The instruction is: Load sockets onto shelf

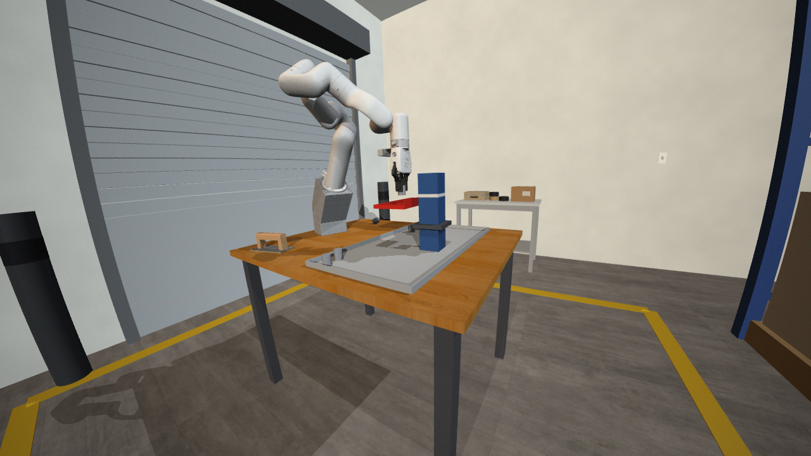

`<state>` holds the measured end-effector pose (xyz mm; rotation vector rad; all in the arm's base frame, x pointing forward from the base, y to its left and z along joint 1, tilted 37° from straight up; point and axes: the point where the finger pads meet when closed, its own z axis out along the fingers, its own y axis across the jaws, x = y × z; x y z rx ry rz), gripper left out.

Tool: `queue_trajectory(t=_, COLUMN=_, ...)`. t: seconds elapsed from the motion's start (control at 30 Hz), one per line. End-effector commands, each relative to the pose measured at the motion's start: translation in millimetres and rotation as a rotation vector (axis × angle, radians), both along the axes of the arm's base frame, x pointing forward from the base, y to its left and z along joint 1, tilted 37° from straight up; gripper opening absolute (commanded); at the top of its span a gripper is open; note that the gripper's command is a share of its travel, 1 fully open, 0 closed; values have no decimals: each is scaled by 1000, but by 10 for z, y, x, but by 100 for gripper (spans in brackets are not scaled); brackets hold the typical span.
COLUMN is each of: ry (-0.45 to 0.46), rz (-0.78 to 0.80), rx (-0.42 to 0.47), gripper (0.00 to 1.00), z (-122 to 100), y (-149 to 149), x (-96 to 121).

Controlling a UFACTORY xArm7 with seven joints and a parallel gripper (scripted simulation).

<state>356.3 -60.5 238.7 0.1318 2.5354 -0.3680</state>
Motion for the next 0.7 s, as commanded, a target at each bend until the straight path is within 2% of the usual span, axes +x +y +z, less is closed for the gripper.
queue_trajectory(t=0.0, ry=-2, rz=0, rx=-1, gripper=0, z=-47, y=-18, x=42)
queue_trajectory(t=0.67, ry=-2, rz=0, rx=-1, gripper=0, z=-109, y=-41, x=83)
